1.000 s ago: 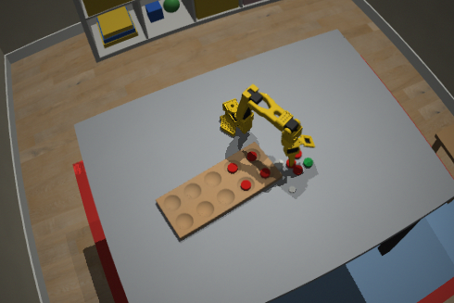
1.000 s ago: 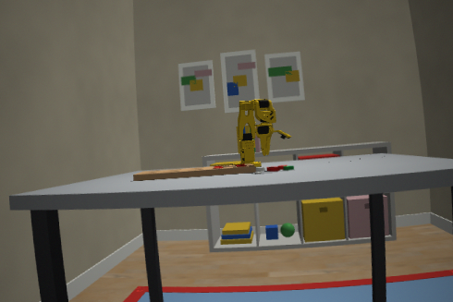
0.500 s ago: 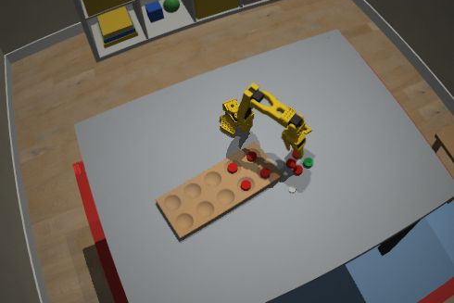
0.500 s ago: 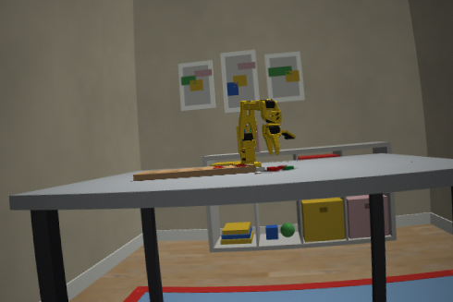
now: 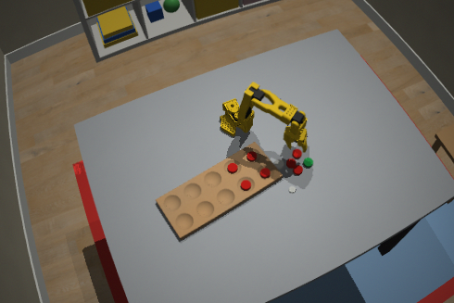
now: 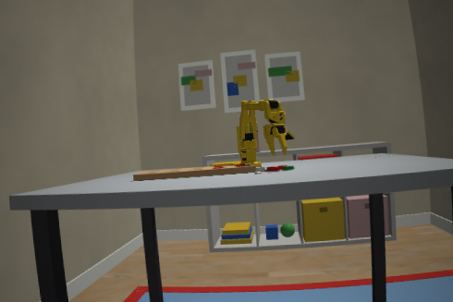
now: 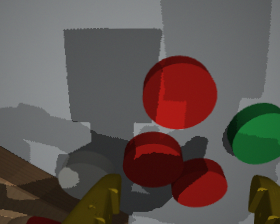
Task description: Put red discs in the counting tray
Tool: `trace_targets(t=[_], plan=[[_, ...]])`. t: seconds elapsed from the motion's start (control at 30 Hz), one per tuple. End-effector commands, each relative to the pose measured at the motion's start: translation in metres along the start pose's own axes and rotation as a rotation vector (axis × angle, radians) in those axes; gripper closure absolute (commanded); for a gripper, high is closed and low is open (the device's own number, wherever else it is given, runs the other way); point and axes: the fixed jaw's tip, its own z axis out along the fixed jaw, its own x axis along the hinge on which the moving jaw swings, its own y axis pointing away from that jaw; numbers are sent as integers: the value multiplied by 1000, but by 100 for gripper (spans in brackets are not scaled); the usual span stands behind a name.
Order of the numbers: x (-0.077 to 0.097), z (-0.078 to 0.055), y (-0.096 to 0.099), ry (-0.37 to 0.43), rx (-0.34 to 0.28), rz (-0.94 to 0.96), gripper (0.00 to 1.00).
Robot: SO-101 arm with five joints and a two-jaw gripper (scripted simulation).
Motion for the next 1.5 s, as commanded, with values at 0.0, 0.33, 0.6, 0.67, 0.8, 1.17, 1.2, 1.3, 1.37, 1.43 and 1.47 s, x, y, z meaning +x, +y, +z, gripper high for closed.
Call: trace_targets(t=[0.0,0.33,0.6,0.67,0.8,1.17,1.2,1.3,1.37,1.43,1.47], plan=[[-1,-12,-9,21,76,-91,73],[-4,-12,-9,24,75,-189,73],[-5,-12,-10,25,75,-222,73],[-5,-12,-10,25,75,-222,73],[-5,-12,-10,25,75,-224,73],[-5,-12,-10,25,74,-231,73],[-5,-12,-10,25,74,-231,73],[-5,-11,-10,25,74,-231,73],[-5,-8,-10,25,74,-231,73],[-5,-3,-11,25,74,-231,73],[-5,0,-11,25,74,-231,73]])
